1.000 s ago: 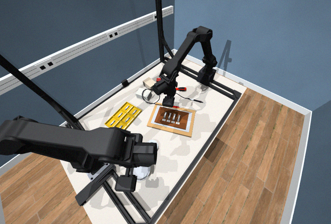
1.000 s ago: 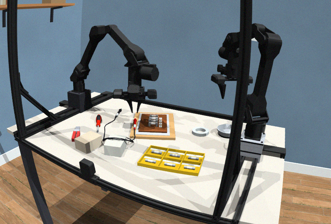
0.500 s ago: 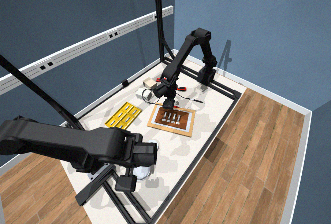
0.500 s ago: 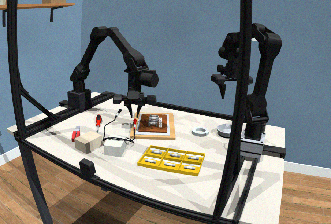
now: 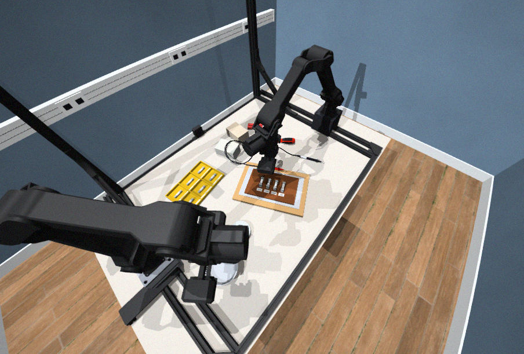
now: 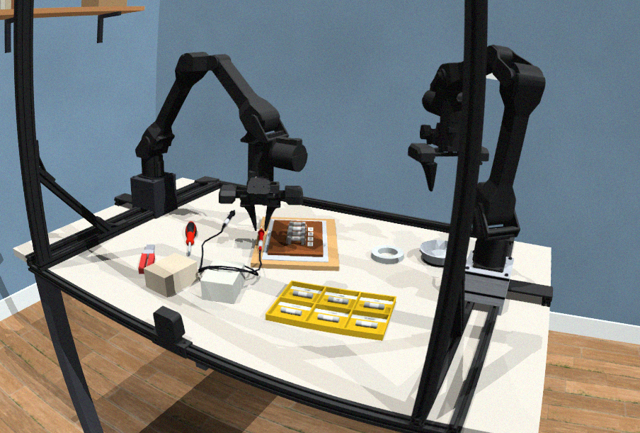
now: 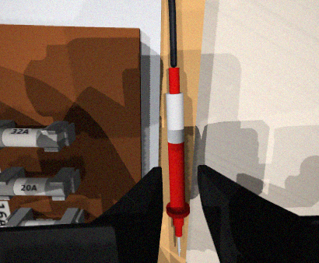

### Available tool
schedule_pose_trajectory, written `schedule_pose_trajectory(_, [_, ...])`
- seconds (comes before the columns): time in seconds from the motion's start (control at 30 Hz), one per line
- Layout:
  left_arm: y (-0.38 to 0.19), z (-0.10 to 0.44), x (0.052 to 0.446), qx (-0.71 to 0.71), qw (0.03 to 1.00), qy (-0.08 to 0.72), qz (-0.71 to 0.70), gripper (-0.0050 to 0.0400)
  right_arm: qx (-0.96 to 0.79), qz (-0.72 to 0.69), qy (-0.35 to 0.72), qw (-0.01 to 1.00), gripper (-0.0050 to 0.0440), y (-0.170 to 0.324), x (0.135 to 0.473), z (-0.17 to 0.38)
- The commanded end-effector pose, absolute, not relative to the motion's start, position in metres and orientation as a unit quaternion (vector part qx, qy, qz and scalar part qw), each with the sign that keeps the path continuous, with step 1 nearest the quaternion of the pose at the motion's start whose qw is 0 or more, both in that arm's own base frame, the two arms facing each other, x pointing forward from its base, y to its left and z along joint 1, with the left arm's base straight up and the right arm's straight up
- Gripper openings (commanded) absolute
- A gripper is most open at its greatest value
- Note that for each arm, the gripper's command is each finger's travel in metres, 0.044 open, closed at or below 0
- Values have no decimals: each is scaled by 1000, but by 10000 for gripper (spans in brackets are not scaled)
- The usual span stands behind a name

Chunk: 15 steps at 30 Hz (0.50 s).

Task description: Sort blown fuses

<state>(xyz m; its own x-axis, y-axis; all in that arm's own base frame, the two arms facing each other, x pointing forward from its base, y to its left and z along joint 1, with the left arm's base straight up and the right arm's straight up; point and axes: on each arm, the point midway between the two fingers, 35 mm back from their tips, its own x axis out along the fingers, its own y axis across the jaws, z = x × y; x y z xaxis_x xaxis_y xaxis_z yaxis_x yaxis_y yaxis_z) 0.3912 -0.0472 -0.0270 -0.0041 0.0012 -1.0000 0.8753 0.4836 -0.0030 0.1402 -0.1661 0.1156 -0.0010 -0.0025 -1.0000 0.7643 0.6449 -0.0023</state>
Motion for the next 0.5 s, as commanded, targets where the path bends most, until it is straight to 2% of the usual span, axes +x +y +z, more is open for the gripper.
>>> schedule_pose_trajectory(0.0, [-46,-27,392,360,611,607,-359,89,295,-300,636,647,400,-170,143,120])
schedule_pose_trajectory(0.47, [-47,-35,393,361,614,604,-358,89,295,-300,636,647,400,-170,143,120])
